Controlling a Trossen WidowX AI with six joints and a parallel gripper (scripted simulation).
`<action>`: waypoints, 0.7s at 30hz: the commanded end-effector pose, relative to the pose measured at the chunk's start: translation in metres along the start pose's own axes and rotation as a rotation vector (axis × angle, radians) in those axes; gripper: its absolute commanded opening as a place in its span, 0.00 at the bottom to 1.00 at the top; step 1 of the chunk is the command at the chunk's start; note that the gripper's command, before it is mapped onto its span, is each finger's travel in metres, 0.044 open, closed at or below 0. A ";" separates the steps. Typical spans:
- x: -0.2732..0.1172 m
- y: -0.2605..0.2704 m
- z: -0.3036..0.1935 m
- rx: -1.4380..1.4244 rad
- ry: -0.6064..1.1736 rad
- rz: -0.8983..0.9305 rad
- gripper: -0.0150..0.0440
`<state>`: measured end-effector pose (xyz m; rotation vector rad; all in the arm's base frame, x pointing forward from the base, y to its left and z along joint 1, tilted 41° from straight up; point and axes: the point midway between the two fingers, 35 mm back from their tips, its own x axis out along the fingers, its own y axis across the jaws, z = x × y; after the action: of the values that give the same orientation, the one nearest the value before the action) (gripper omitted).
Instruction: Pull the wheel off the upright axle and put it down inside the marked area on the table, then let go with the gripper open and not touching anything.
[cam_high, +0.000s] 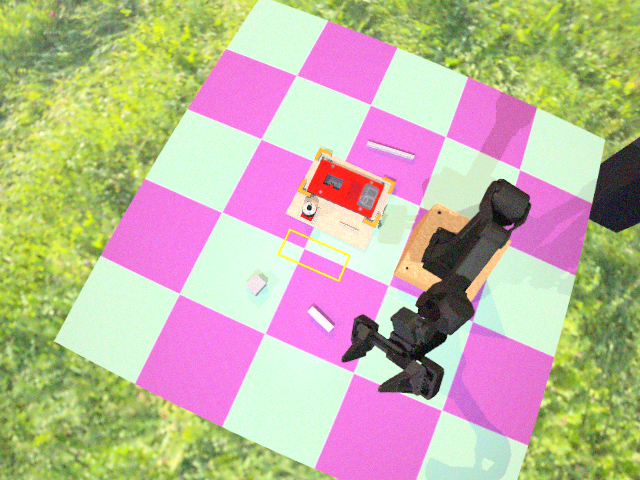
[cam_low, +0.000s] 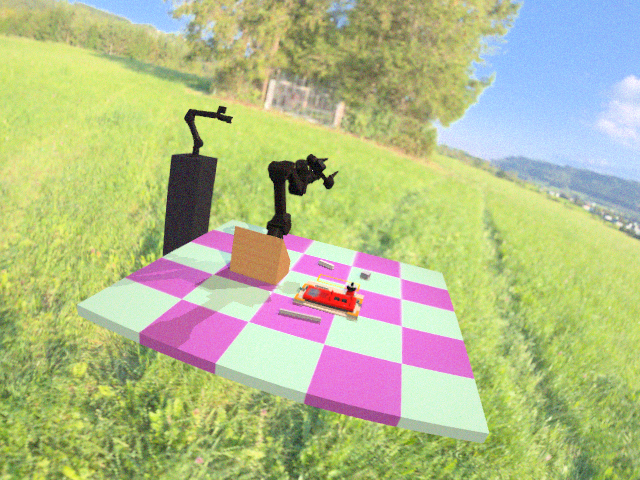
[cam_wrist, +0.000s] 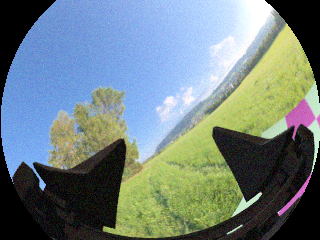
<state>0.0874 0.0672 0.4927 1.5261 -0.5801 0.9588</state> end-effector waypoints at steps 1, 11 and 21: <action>0.000 0.000 -0.001 -0.004 0.004 0.000 0.89; 0.024 -0.038 -0.071 -0.225 0.225 -0.059 0.76; 0.038 -0.120 -0.122 -0.389 0.452 -0.239 0.76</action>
<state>0.1562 0.2008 0.4641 1.0123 -0.2947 0.9281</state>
